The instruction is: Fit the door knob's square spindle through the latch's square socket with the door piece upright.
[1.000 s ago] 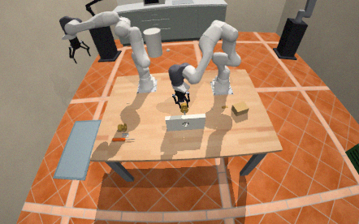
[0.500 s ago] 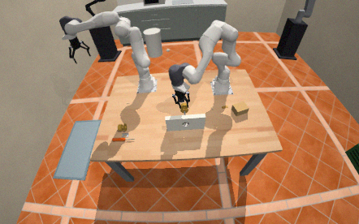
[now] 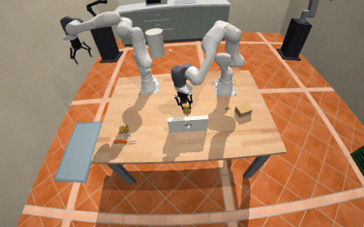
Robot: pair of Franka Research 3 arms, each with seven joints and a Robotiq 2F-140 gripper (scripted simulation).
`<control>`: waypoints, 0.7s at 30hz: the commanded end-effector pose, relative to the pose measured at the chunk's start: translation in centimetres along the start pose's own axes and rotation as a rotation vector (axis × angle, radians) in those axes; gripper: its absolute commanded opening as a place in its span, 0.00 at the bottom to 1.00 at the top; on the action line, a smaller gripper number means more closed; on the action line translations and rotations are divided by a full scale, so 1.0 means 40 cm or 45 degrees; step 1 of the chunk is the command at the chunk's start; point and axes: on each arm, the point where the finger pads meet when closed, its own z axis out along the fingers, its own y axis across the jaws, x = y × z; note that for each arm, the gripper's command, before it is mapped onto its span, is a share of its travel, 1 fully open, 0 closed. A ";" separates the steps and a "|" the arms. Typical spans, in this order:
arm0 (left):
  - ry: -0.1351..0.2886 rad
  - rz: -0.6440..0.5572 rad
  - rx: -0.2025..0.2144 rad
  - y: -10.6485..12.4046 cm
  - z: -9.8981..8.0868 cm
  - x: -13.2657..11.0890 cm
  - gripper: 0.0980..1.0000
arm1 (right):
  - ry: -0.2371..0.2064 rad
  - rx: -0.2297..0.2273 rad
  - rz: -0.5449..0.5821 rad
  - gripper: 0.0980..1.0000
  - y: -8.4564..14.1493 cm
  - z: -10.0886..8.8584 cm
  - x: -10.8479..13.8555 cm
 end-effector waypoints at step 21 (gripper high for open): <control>0.009 0.017 -0.006 0.004 -0.007 0.016 0.36 | 0.001 -0.004 -0.005 1.00 0.005 -0.001 0.002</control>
